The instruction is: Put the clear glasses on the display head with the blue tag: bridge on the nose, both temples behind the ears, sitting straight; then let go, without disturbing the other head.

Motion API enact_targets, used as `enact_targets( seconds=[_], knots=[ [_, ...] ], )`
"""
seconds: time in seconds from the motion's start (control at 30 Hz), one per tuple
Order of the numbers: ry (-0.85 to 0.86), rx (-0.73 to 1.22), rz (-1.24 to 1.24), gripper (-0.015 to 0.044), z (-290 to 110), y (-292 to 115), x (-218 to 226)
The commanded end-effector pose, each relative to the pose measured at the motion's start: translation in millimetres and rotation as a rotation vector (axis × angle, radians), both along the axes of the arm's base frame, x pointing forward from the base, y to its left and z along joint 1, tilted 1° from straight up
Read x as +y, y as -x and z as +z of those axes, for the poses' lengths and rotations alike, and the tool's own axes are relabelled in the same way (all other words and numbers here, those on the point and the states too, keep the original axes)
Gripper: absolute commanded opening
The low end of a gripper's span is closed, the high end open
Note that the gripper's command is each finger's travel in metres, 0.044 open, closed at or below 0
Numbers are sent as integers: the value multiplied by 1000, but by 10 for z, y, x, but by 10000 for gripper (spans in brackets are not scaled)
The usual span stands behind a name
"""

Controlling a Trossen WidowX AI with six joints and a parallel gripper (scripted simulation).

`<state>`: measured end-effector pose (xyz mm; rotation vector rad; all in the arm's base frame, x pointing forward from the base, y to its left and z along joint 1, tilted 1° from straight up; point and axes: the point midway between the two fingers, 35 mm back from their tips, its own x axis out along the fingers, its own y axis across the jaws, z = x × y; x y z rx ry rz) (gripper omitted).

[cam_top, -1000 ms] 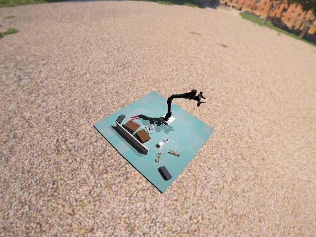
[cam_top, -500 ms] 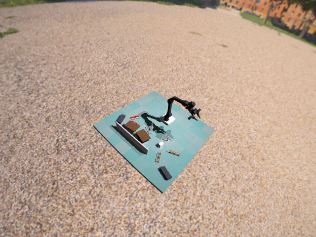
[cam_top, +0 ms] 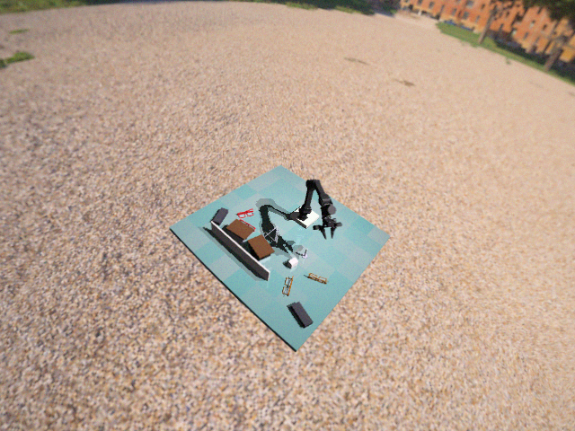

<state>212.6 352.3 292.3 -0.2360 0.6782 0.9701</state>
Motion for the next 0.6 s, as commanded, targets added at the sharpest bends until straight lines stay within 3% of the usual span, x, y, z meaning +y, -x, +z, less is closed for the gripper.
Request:
enact_targets(
  seconds=[0.0, 0.27, 0.57],
  knots=[
    [149, -6, -73, 200, -358, -477, -461],
    [400, 57, -182, 200, -972, -1051, -1469],
    [593, 272, -271, 200, -1602, -1122, -2787]
  ],
)
